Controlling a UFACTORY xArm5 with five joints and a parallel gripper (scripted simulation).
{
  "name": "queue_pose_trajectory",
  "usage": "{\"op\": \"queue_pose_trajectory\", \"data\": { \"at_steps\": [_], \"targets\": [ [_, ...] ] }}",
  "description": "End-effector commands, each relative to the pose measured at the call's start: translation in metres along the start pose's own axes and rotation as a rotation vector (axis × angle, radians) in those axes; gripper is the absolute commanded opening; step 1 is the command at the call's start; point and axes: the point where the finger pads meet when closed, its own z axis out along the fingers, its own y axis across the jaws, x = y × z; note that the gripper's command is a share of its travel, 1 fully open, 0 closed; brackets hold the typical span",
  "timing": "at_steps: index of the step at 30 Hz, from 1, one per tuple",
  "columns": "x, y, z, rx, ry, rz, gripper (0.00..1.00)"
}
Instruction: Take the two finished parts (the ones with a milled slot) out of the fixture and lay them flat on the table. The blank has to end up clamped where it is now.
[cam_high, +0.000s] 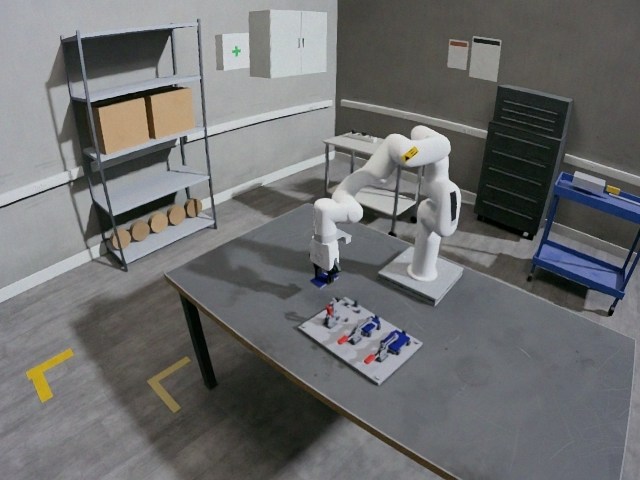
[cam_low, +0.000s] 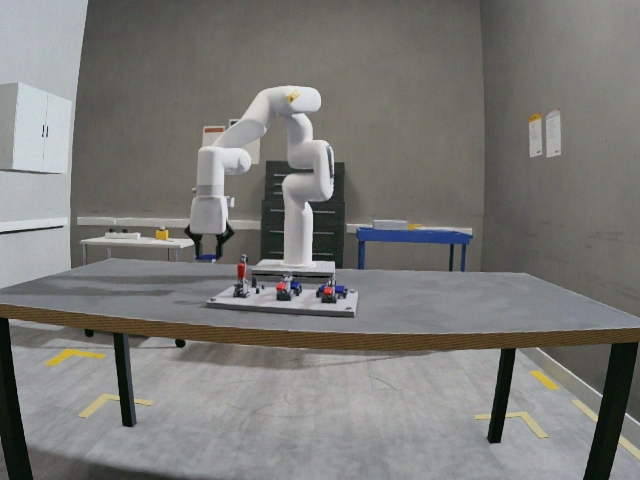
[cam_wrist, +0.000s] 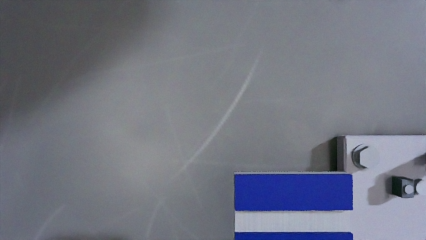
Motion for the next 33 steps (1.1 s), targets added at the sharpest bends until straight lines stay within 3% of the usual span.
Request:
{"op": "queue_pose_trajectory", "data": {
  "at_steps": [1,15,33],
  "targets": [
    [-0.001,-0.001,-0.001,0.002,-0.003,0.0,0.0],
    [-0.001,-0.001,0.005,0.002,-0.003,0.0,0.0],
    [-0.001,-0.001,0.037,0.002,-0.003,0.0,0.0]
  ]
}}
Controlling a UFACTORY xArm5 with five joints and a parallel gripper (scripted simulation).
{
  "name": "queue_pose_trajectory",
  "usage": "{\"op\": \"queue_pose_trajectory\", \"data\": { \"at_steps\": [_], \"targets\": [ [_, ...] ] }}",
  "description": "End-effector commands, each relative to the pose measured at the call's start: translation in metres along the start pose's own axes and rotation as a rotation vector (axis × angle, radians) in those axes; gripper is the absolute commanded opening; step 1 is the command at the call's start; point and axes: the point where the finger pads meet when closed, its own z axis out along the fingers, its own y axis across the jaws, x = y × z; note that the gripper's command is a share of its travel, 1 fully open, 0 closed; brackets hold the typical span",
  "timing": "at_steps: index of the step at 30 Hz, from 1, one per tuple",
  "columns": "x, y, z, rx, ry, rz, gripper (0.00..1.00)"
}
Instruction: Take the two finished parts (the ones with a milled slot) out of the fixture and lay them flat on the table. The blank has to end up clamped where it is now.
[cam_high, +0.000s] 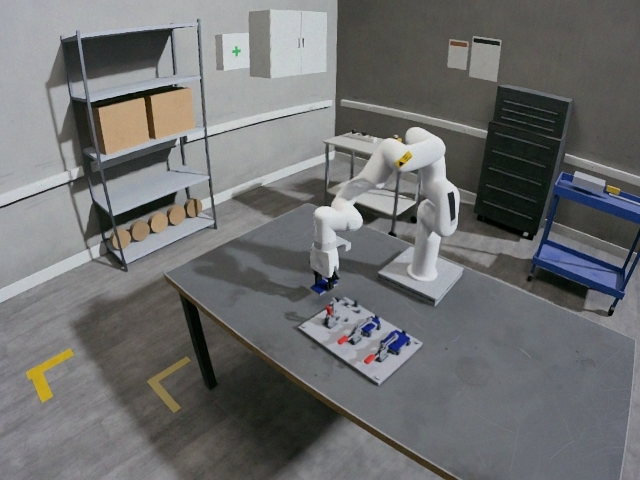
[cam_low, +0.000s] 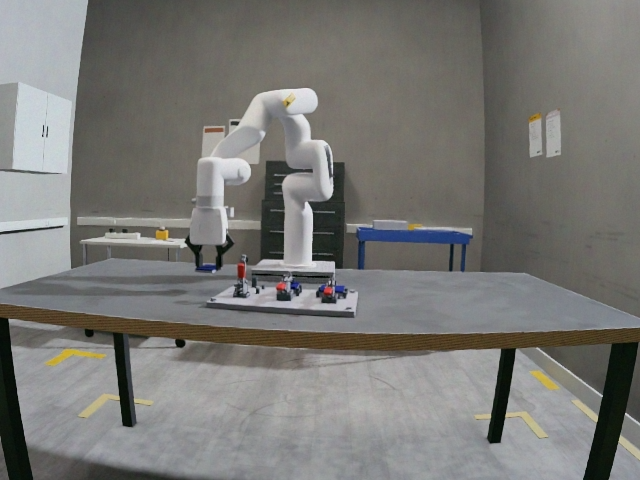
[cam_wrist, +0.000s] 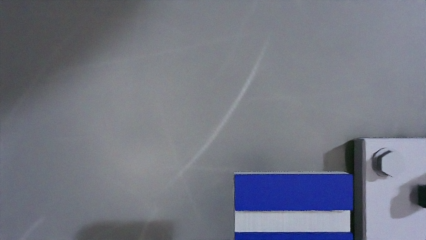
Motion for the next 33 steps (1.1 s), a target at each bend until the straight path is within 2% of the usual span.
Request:
{"op": "queue_pose_trajectory", "data": {
  "at_steps": [1,19,33],
  "targets": [
    [-0.001,-0.001,0.01,0.002,-0.003,0.0,0.0],
    [-0.001,-0.001,0.044,0.002,-0.003,0.0,0.0],
    [-0.001,-0.001,0.051,0.002,-0.003,0.0,0.0]
  ]
}}
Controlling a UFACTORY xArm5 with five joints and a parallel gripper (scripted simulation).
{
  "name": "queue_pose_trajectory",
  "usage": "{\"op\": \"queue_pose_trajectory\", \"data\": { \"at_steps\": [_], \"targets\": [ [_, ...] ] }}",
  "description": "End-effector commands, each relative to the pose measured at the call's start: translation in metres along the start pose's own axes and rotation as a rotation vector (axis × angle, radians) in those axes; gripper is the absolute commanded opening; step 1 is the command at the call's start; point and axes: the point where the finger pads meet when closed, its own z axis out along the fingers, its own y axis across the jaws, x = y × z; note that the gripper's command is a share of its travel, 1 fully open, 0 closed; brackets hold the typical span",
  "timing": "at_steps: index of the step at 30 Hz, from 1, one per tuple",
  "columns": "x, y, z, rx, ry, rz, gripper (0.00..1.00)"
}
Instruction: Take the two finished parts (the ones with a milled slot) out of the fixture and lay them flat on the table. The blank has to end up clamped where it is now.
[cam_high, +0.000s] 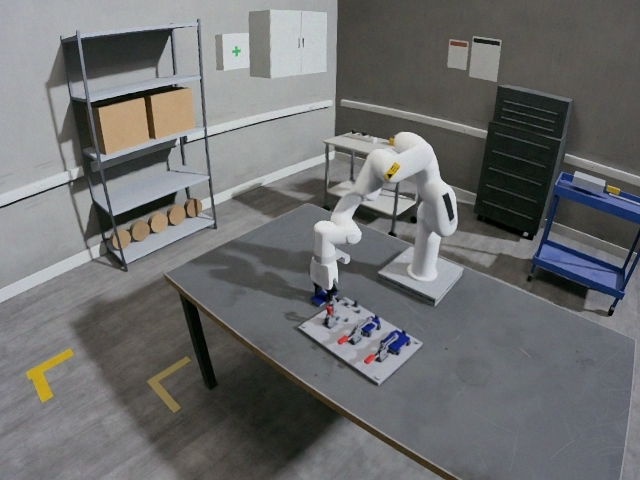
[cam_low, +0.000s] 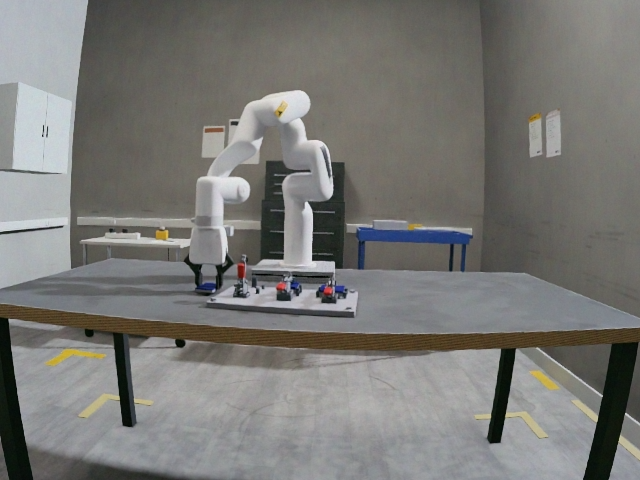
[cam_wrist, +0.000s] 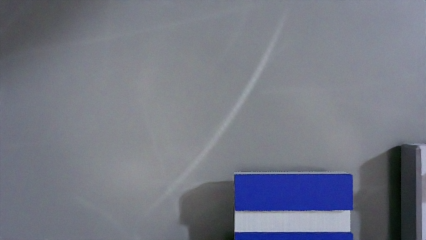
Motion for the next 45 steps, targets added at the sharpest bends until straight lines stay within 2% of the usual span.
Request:
{"op": "queue_pose_trajectory", "data": {
  "at_steps": [1,45],
  "targets": [
    [-0.0011,-0.0006,-0.0002,0.001,-0.003,0.0,0.0],
    [-0.0011,-0.0006,0.0064,0.001,-0.003,0.0,0.0]
  ]
}}
